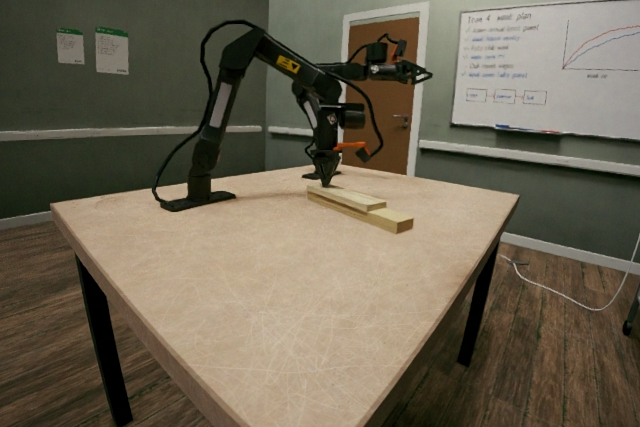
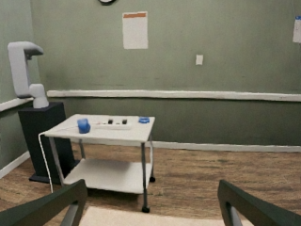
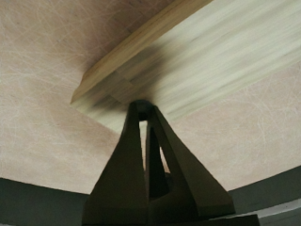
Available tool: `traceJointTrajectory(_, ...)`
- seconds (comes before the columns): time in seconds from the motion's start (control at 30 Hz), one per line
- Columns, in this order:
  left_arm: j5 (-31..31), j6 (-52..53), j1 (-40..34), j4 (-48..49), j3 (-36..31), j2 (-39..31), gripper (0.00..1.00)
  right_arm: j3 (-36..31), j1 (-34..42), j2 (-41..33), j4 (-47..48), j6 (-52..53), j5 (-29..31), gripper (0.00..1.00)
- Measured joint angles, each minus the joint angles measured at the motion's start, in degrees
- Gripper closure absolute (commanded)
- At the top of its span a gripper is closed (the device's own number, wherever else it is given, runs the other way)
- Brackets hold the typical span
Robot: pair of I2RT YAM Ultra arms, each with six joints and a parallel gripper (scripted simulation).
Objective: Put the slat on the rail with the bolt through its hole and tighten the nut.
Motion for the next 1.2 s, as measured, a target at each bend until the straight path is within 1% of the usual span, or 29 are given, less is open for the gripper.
traceJointTrajectory(1.2,0.0,0.0,0.0,0.0,0.0,0.0,0.00,0.0,0.0,0.0,-0.1,36.5,0.2,0.88)
